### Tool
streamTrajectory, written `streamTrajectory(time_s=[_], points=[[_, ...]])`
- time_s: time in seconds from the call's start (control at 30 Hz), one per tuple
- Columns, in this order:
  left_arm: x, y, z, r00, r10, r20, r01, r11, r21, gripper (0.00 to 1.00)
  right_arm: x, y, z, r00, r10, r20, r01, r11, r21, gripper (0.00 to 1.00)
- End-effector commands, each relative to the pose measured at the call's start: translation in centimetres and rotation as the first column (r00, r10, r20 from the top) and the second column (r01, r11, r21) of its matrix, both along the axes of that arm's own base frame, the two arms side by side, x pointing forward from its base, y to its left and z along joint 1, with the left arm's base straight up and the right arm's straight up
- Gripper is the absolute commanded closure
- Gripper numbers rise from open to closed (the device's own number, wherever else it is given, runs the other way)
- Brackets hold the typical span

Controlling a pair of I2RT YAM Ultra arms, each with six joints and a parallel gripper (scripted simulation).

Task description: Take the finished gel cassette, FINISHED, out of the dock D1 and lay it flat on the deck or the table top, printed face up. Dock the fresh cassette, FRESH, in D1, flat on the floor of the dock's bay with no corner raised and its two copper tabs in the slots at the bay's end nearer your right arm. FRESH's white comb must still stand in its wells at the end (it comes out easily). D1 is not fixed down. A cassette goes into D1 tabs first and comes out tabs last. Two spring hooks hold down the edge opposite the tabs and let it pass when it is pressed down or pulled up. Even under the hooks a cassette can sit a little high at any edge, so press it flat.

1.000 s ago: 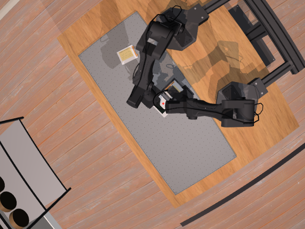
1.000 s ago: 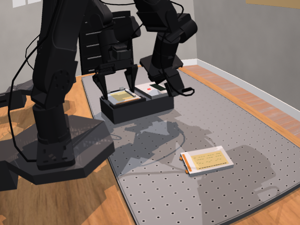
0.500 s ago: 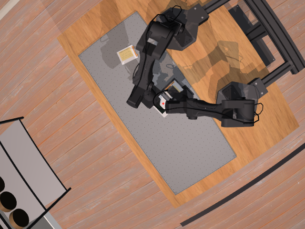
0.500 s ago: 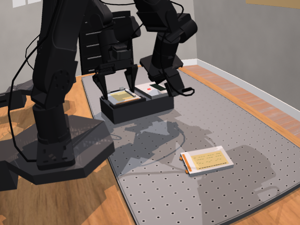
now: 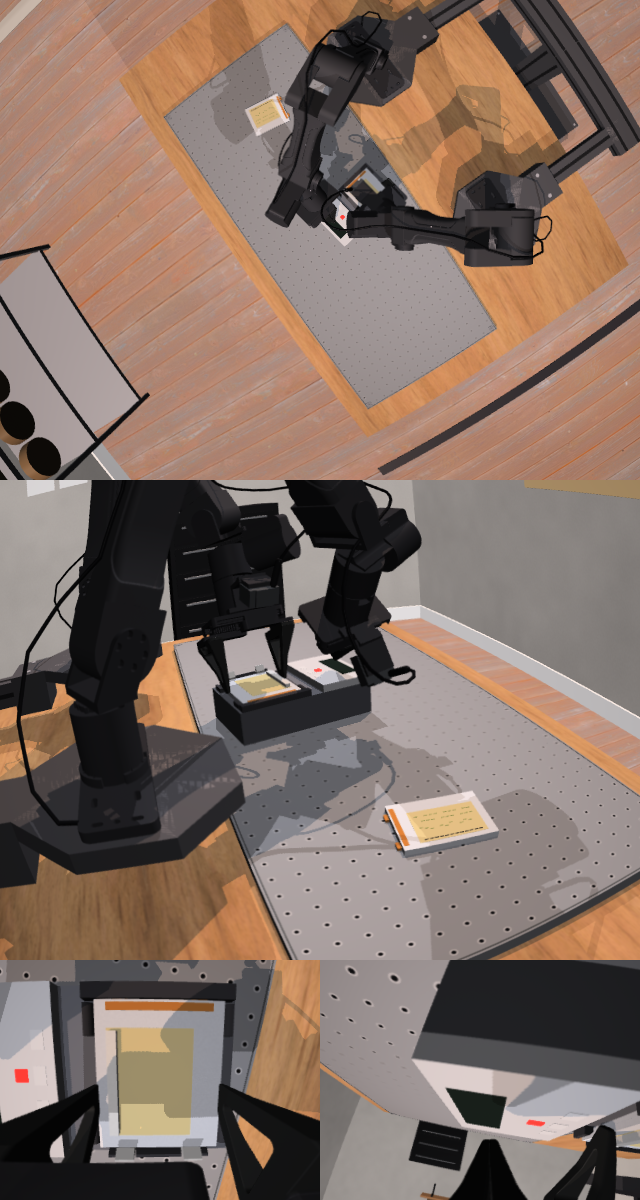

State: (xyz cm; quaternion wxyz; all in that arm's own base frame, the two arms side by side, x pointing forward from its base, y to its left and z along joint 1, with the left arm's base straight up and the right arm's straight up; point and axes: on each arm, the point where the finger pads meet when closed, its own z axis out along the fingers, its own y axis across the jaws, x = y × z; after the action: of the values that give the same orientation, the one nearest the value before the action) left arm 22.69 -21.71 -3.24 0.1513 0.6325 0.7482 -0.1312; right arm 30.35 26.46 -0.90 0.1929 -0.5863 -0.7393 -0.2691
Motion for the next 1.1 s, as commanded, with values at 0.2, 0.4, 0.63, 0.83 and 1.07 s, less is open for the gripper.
streamTrajectory(time_s=[0.2,0.4,0.63,0.83,1.07], points=[[0.27,-0.25,0.29,1.000,0.001,0.011,-0.001,1.000,-0.011,1.00,1.35,1.04,2.61,0.998,0.005,0.063,-0.008,0.999,0.046,1.00],[0.27,-0.25,0.29,1.000,0.001,0.011,-0.001,1.000,-0.011,1.00,1.58,1.24,2.87,0.997,0.006,0.074,-0.010,0.999,0.052,1.00],[0.27,-0.25,0.29,1.000,0.001,0.011,-0.001,1.000,-0.011,1.00,1.67,1.32,2.97,0.997,0.006,0.074,-0.010,0.999,0.052,1.00],[0.27,-0.25,0.29,1.000,0.001,0.011,-0.001,1.000,-0.011,1.00,1.67,1.32,2.97,0.997,0.006,0.074,-0.010,0.999,0.052,1.00],[0.27,-0.25,0.29,1.000,0.001,0.011,-0.001,1.000,-0.011,1.00,1.84,1.53,2.92,0.997,0.008,0.075,-0.012,0.999,0.052,1.00]])
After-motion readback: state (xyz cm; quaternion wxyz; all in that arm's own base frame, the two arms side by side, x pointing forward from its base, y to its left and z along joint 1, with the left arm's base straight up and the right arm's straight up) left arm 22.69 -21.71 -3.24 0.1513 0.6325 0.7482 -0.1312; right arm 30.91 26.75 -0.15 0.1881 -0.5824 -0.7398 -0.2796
